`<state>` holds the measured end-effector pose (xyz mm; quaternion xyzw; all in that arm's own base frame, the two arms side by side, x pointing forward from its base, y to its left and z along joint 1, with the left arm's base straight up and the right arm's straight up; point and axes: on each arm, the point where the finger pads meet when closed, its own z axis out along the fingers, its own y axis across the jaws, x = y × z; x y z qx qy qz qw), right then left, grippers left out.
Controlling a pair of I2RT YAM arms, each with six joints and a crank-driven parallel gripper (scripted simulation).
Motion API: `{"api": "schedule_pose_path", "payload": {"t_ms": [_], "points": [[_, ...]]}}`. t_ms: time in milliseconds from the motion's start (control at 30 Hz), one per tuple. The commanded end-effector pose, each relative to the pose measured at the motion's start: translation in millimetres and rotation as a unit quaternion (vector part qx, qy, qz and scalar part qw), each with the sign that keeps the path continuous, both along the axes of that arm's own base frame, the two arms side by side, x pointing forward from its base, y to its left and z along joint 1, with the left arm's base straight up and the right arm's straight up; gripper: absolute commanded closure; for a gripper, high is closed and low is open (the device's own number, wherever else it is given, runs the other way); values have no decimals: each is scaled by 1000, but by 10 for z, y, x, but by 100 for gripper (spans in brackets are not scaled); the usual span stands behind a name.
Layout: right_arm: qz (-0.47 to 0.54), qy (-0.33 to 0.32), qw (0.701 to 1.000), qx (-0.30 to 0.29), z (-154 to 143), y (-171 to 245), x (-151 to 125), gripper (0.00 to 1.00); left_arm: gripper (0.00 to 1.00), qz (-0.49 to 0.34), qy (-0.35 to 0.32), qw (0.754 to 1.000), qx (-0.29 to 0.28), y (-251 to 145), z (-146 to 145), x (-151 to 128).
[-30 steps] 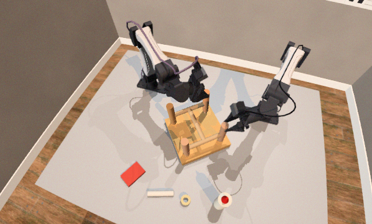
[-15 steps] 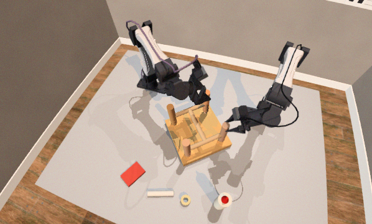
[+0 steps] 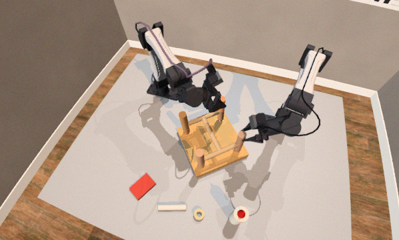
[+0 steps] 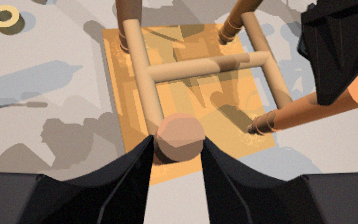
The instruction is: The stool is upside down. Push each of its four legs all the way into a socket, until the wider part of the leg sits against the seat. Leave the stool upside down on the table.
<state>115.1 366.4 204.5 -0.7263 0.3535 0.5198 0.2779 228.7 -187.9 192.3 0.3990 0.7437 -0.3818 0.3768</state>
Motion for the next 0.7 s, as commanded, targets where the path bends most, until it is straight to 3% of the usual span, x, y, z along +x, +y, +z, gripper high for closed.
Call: {"api": "schedule_pose_path", "payload": {"t_ms": [0, 100, 233, 300, 467, 533, 667], "points": [[3, -9, 1000, 18, 197, 1, 8, 26, 70, 11, -17, 1000, -4, 3, 73, 86], [3, -15, 1000, 25, 299, -16, -6, 26, 70, 11, -17, 1000, -4, 3, 73, 86], [3, -7, 1000, 16, 192, 18, 24, 26, 70, 11, -17, 1000, -4, 3, 73, 86], [1, -7, 1000, 15, 367, -27, -9, 26, 70, 11, -17, 1000, -4, 3, 73, 86], [2, -13, 1000, 22, 397, 26, 36, 26, 70, 11, -17, 1000, -4, 3, 73, 86], [-2, 8, 1000, -11, 362, 4, 35, 26, 70, 11, -17, 1000, -4, 3, 73, 86], [-3, 4, 1000, -10, 529, 11, 50, 26, 70, 11, -17, 1000, -4, 3, 73, 86]]}}
